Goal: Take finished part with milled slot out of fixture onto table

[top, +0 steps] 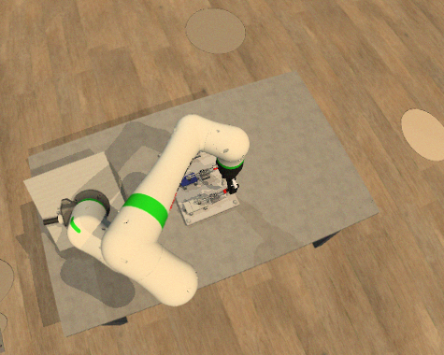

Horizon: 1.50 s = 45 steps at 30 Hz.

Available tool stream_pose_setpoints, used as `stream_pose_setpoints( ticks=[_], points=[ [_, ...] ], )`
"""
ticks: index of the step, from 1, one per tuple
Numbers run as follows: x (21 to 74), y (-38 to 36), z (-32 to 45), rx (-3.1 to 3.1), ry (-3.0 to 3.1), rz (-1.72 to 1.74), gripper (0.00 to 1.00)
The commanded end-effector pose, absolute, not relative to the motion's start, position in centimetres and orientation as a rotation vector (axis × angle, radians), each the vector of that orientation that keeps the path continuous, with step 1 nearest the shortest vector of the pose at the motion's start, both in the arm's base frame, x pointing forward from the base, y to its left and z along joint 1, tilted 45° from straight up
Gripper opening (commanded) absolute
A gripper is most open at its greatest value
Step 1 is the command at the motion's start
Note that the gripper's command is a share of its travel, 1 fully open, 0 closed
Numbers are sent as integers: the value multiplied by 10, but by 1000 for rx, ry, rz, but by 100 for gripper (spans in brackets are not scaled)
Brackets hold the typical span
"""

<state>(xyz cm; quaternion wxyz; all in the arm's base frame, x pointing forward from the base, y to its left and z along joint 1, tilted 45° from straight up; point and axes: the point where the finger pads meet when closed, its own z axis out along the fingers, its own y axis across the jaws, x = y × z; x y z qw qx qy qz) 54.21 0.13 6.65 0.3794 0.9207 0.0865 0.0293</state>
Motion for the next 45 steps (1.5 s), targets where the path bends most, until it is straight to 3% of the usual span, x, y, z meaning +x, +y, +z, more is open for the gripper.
stream_pose_setpoints(
  ticks=[1,45],
  points=[
    [542,2,67,2352,221,75,28],
    [546,-18,46,2352,221,75,28]
  ],
)
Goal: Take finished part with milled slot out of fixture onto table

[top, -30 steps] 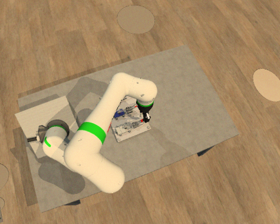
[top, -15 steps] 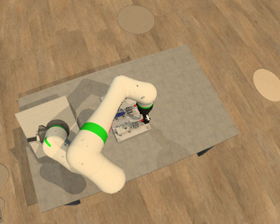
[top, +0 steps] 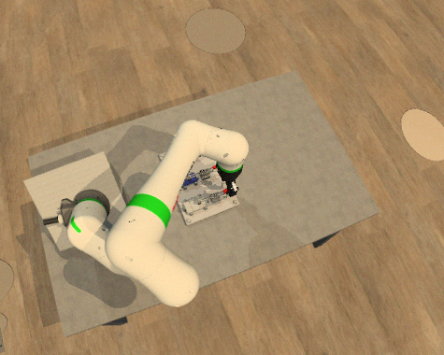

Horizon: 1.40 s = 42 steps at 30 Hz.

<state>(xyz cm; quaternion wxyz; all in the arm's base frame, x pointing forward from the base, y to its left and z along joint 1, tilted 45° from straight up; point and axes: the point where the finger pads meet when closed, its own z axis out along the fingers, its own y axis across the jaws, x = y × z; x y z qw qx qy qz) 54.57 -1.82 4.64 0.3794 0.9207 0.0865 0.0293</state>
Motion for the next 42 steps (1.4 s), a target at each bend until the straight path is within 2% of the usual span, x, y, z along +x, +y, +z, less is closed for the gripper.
stream_pose_setpoints(
  ticks=[1,25,26,42],
  points=[
    [546,-18,46,2352,221,75,28],
    [546,-18,47,2352,221,75,28],
    [546,-18,47,2352,221,75,11],
    [546,-18,47,2352,221,75,11]
  ],
)
